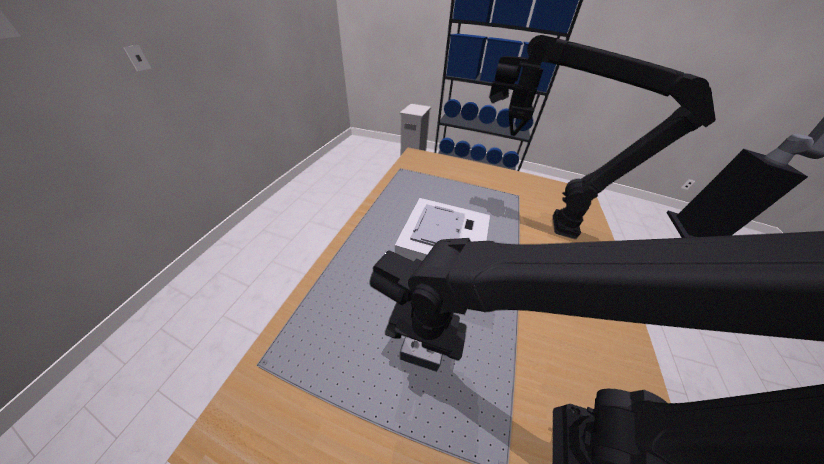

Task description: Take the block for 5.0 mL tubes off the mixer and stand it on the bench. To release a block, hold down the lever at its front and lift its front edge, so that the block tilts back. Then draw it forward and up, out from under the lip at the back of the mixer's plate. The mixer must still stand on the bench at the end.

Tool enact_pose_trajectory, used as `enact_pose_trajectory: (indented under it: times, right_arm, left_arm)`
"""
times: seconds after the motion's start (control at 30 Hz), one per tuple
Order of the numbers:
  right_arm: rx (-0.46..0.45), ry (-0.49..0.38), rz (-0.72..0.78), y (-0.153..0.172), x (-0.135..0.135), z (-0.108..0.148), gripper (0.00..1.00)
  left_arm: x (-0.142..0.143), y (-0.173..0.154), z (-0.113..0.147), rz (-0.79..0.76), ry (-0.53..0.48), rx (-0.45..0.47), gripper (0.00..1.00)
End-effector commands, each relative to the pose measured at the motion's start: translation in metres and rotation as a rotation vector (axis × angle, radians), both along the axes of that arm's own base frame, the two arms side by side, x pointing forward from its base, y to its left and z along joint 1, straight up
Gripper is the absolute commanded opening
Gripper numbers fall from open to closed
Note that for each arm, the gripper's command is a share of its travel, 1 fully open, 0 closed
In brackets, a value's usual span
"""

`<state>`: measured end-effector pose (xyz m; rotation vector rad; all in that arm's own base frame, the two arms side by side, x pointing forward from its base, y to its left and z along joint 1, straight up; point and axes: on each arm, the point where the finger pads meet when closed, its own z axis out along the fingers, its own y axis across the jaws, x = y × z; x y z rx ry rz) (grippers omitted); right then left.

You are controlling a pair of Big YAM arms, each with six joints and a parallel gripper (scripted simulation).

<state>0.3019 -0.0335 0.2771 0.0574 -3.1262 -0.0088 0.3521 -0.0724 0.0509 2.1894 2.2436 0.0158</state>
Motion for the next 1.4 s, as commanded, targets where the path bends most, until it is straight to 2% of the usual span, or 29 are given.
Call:
enact_pose_trajectory:
  times: [0.0,0.13,0.43,0.57,0.77,0.93,1.37]
  right_arm:
    - [-0.003,-0.034,0.005,0.001,0.007,0.013,0.00]
    - [-0.002,-0.018,0.005,0.002,0.003,0.007,0.00]
    - [0.001,0.008,0.005,0.002,-0.003,-0.003,0.00]
    - [0.001,0.009,0.005,0.002,-0.003,-0.003,0.00]
    - [-0.002,-0.017,0.005,0.002,0.002,0.007,0.00]
    - [-0.005,-0.038,0.005,0.001,0.006,0.015,0.00]
    - [-0.008,-0.064,0.005,0.001,0.011,0.025,0.00]
  left_arm:
    - [0.002,-0.005,-0.005,-0.013,0.004,-0.001,1.00]
    - [0.010,-0.007,0.001,-0.013,-0.014,-0.005,1.00]
    - [0.021,-0.010,0.044,-0.012,-0.059,-0.015,1.00]
    - [0.020,-0.010,0.046,-0.012,-0.057,-0.015,1.00]
    - [0.007,-0.007,0.036,-0.012,-0.001,-0.003,1.00]
    - [0.012,-0.008,0.036,-0.012,-0.013,-0.005,1.00]
    - [0.021,0.004,0.074,-0.001,-0.056,-0.012,1.00]
